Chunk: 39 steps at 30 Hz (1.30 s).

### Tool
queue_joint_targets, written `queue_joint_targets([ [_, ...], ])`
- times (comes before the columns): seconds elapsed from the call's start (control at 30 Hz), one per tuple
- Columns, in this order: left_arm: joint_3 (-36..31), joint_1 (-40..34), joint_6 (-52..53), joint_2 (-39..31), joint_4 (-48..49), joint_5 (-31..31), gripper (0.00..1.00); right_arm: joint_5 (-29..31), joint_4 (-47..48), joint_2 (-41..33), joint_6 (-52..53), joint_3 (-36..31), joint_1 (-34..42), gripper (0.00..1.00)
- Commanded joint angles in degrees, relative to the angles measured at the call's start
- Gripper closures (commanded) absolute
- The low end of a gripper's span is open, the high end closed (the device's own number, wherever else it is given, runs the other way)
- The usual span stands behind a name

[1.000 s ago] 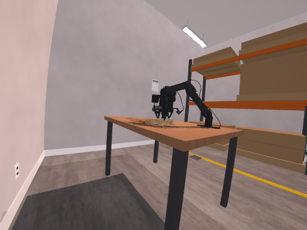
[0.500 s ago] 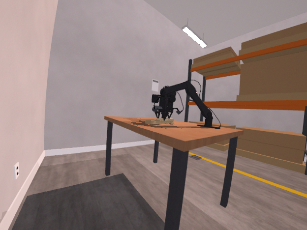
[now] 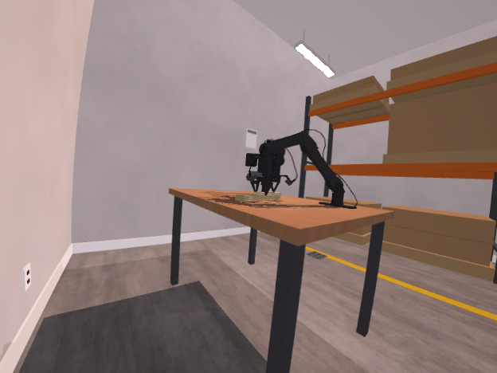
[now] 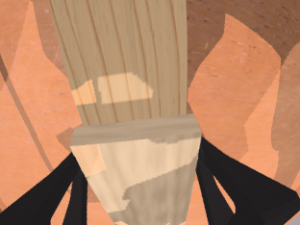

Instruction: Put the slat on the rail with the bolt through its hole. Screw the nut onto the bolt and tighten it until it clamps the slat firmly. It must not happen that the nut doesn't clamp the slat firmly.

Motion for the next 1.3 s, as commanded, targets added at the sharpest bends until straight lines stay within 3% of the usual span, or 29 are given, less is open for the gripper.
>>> queue_joint_targets([
  [0.0, 0.3, 0.0, 0.0, -0.5, 0.1, 0.0, 0.28, -0.2, -0.1, -0.4, 0.0, 0.2, 0.0, 0.88],
  [0.37, 0.3, 0.0, 0.0, -0.5, 0.1, 0.0, 0.28, -0.2, -0.1, -0.4, 1.5, 0.2, 0.0, 0.88],
  [1.27, 0.3, 0.0, 0.0, -0.5, 0.1, 0.0, 0.28, -0.7, 0.0, -0.5, 52.6, 0.2, -0.2, 0.88],
])
